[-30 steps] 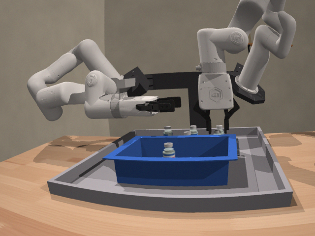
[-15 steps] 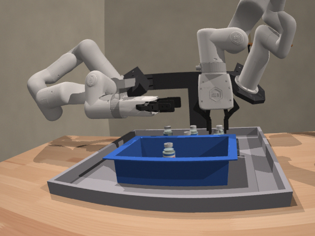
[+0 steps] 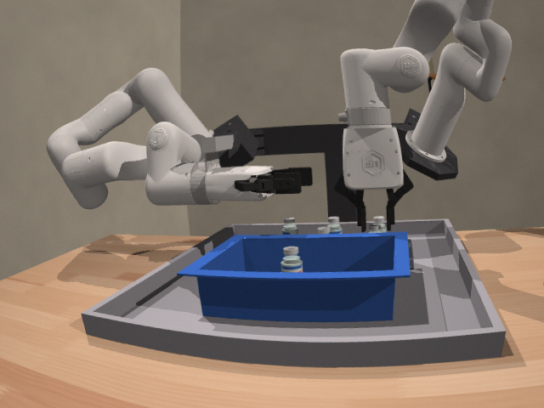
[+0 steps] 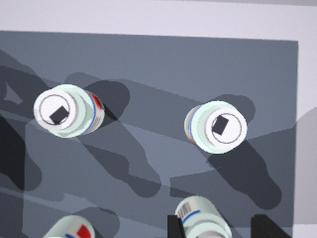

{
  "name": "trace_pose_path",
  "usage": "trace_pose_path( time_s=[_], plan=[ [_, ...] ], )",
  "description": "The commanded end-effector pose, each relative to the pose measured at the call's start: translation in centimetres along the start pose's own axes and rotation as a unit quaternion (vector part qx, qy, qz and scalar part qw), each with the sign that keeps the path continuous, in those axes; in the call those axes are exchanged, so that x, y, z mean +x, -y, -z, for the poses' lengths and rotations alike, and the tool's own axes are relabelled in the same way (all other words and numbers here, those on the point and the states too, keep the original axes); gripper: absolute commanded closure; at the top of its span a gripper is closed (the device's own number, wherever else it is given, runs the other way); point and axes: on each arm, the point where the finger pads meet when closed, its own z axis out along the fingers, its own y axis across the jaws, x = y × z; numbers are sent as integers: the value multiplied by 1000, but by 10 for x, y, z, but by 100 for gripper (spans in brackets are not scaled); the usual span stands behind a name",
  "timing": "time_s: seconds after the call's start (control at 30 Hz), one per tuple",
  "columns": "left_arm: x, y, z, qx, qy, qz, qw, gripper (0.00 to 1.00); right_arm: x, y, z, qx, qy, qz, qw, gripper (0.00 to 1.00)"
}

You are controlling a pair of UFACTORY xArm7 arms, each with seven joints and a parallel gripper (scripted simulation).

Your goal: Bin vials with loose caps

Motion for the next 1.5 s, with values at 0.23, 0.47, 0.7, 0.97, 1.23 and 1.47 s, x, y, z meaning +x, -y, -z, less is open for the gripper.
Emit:
trace_pose_path(
  time_s=[0.23, 0.47, 0.7, 0.97, 1.23, 1.47],
  plan=[
    [-1, 2, 1, 2, 1, 0, 1000, 58, 2, 0, -1, 1, -2, 2, 1000, 0],
    [-1, 2, 1, 2, 1, 0, 1000, 58, 2, 0, -1, 1, -2, 2, 1000, 0],
    [-1, 2, 1, 2, 1, 0, 1000, 60, 2, 0, -1, 1, -2, 2, 1000, 0],
    [0, 2, 1, 2, 1, 0, 1000, 60, 3, 1, -1, 1, -2, 2, 1000, 0],
    [-1, 2, 1, 2, 1, 0, 1000, 62, 2, 0, -1, 1, -2, 2, 1000, 0],
    [-1, 1, 2, 2, 1, 0, 1000, 62, 2, 0, -1, 1, -2, 2, 1000, 0]
  ],
)
